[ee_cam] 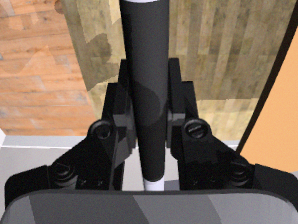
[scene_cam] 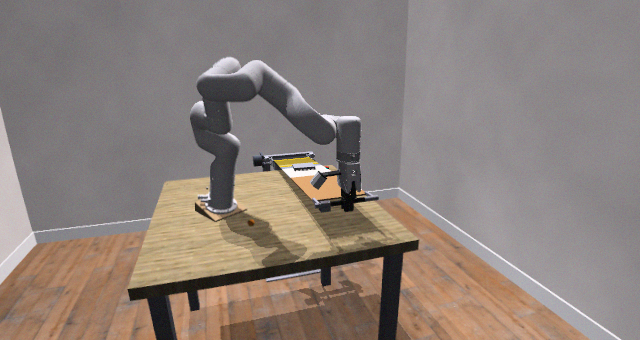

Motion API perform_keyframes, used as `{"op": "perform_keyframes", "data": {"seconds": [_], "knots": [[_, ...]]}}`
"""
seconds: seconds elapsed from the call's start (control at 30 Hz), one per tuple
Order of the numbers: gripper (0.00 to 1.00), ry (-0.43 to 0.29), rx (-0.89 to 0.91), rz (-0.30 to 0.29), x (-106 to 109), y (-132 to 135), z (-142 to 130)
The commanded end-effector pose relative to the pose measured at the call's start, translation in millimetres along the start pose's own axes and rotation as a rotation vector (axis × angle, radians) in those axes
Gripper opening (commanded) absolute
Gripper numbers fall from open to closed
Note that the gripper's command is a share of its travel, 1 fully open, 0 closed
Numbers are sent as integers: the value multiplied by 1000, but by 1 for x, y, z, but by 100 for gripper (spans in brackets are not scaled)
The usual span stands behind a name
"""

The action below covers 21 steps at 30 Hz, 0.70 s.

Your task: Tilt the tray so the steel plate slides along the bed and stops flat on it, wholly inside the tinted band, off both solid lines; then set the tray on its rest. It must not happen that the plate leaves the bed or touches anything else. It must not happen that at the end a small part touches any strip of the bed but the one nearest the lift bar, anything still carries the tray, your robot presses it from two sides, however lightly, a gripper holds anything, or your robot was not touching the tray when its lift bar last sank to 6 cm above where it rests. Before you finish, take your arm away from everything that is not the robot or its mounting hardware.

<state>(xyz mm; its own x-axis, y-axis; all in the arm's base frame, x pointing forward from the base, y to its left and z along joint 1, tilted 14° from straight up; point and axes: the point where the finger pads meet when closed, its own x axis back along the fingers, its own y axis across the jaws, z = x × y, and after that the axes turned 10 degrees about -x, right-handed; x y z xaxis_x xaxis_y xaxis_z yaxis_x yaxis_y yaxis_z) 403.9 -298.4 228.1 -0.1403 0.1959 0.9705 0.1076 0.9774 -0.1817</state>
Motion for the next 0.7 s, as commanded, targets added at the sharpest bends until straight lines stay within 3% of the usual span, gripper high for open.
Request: {"op": "perform_keyframes", "data": {"seconds": [0.0, 0.07, 0.17, 0.23, 0.3, 0.4, 0.67], "knots": [[0, -2, 0, 1, 1, -1, -1], [0, -2, 0, 1, 12, 1, -1], [0, -2, 0, 2, 64, 8, 1], [0, -2, 0, 2, 82, 12, 1], [0, -2, 0, 2, 64, 8, 1], [0, -2, 0, 1, 12, 1, -1], [0, -2, 0, 1, 2, 0, -1]]}}
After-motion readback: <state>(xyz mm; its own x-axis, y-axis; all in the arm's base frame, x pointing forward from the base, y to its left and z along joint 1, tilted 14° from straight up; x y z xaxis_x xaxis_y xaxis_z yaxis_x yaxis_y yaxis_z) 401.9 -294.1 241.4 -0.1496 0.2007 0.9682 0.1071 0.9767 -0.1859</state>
